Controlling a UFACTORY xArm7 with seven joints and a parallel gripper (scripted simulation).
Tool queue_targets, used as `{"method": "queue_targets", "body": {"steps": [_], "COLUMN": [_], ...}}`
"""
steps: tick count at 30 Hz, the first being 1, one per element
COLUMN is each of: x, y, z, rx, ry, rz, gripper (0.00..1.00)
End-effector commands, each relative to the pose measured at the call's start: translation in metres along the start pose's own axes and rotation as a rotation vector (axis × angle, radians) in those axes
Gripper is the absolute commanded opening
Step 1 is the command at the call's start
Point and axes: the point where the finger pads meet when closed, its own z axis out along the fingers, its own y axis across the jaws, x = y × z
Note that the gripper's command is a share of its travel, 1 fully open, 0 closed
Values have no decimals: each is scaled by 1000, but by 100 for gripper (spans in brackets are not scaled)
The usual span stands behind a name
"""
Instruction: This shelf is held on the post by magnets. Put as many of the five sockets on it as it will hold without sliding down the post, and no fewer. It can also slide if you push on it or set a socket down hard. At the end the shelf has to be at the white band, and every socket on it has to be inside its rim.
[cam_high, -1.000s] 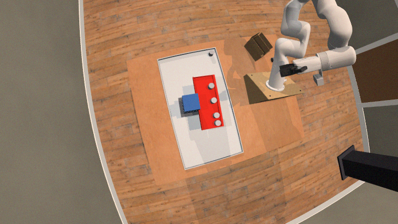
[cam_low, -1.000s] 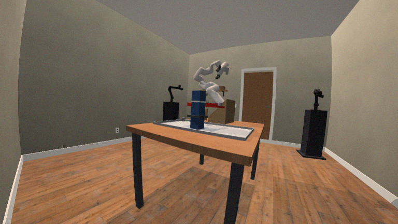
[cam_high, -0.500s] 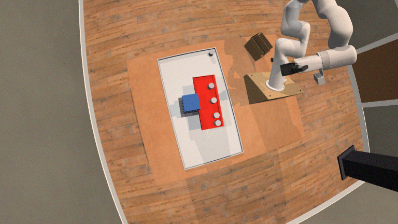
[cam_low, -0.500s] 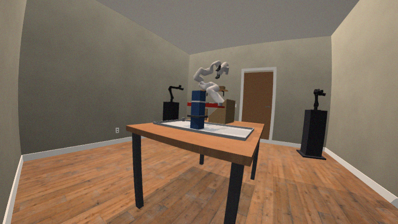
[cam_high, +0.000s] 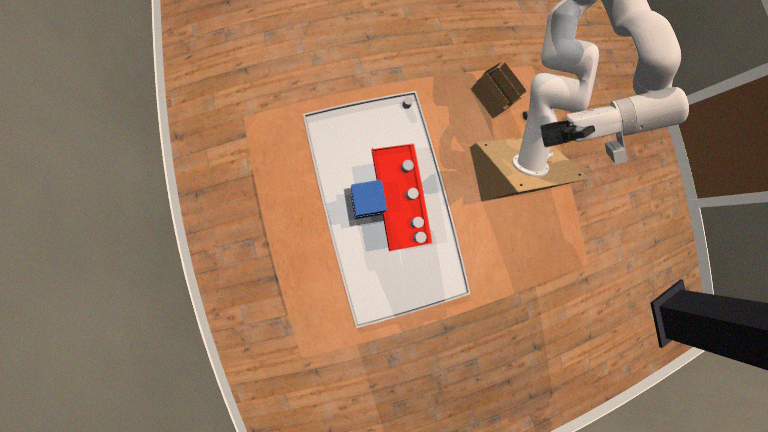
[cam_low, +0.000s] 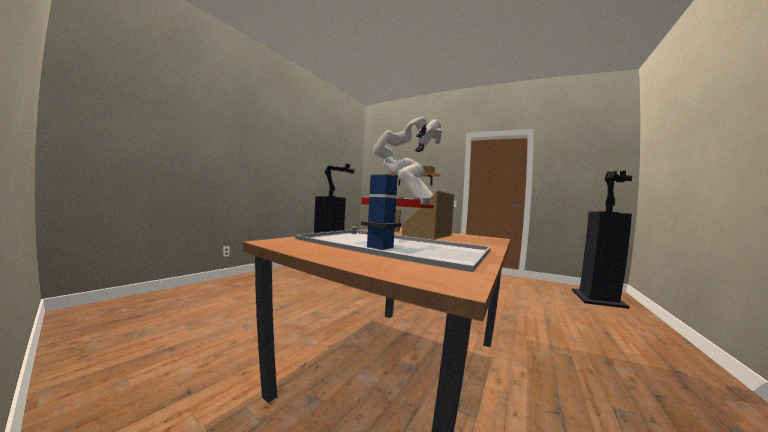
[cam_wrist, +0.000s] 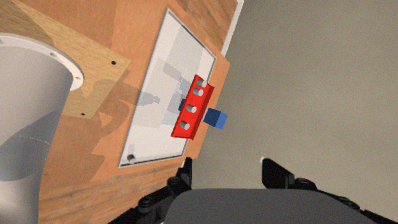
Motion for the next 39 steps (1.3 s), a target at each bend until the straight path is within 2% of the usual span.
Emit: {"method": "queue_targets", "body": {"steps": [1,35,37,39], "x": [0,0,7,25], "y": [1,1,2,0], "z": [-1,0,14,53], "rx": [-1,1,57,209], "ry": [2,3,24,74], "rz": [2,2,13,51], "gripper": [100,100,100,100]}}
